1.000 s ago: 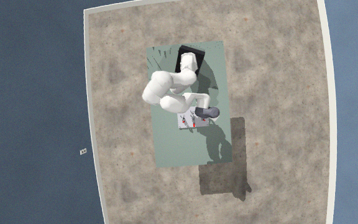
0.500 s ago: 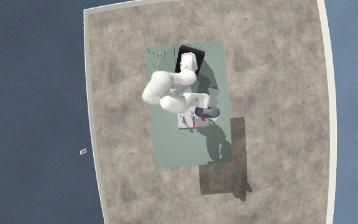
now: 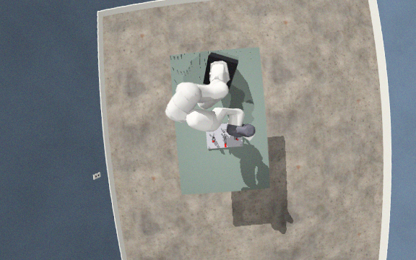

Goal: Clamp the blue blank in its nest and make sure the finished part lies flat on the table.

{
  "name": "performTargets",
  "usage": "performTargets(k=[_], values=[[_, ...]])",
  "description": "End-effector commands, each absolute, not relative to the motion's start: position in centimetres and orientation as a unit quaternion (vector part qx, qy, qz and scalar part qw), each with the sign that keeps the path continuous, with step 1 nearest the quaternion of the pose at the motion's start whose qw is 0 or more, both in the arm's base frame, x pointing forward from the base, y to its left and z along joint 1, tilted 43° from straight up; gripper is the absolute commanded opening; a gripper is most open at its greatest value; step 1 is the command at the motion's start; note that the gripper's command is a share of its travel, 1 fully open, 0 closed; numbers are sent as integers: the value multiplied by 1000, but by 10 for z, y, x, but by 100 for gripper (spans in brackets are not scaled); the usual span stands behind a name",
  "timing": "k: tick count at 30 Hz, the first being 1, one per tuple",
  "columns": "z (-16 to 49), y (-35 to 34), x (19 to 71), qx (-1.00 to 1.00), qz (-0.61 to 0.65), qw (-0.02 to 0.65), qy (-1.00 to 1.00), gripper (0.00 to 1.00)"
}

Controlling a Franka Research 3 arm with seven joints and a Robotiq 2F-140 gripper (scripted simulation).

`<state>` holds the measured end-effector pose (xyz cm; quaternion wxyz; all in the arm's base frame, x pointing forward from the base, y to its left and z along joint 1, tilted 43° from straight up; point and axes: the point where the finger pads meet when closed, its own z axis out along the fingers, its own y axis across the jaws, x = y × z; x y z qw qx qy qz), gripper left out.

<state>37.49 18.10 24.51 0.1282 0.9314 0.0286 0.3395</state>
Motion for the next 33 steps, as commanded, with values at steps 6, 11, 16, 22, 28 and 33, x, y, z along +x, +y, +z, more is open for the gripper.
performTargets(k=[6,11,16,22,28,33], values=[[245,182,375,931,341,126,28,0],[245,182,375,931,341,126,28,0],[245,182,375,931,341,127,28,0],[245,182,375,931,341,127,28,0],[244,182,376,931,341,127,28,0],[241,181,378,931,341,127,28,0]])
